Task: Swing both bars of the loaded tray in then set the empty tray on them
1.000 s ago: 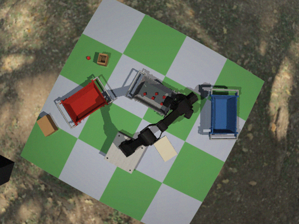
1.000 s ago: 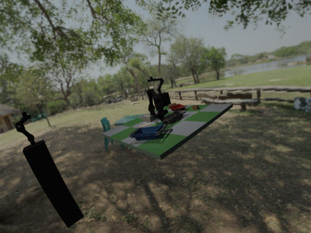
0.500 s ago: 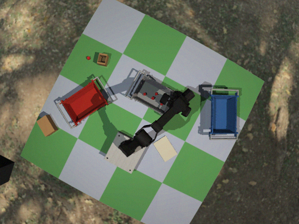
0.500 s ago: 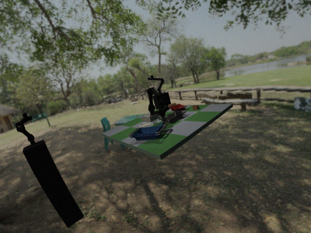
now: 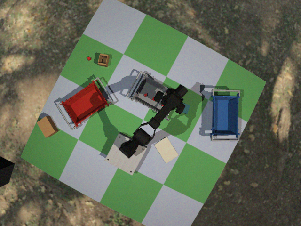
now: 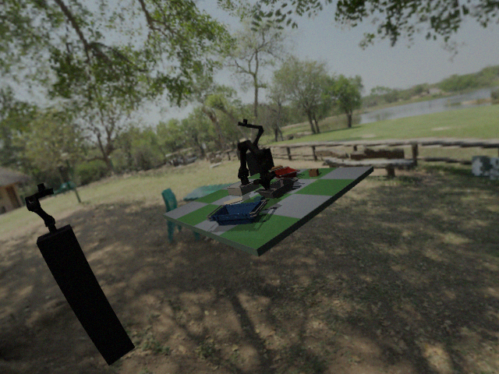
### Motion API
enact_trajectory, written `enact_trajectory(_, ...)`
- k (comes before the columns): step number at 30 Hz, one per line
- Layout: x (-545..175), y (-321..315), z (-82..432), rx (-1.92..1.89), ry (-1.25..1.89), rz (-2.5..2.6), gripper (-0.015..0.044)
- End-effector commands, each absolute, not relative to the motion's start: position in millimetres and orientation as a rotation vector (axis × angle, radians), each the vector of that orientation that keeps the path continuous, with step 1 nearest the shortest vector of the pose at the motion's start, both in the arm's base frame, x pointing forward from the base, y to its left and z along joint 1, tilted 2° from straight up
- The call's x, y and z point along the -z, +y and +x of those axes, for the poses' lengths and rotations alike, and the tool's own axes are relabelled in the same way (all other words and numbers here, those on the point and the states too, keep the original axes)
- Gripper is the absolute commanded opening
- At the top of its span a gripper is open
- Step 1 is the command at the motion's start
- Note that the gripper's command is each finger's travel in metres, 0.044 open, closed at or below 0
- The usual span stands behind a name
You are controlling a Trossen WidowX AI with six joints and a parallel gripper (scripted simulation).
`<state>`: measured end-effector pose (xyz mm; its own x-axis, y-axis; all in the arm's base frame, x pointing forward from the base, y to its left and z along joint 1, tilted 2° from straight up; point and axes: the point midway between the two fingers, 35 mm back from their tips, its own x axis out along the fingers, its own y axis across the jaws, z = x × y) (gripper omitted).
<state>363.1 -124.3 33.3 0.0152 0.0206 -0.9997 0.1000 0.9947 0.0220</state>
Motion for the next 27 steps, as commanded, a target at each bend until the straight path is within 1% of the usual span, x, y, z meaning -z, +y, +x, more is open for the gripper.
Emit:
enact_trajectory(1, -53.8, -128.6, 364.0, 0.076, 1.547, 0.098, 0.0087)
enact_trajectory(5, -72.2, -130.9, 362.7, 0.076, 1.547, 0.097, 0.0087)
enact_trajectory(7, -63.0, -128.3, 364.1, 0.072, 1.545, 0.1, 0.0087)
enact_trajectory(27, -63.0, -128.3, 364.1, 0.072, 1.545, 0.1, 0.0087)
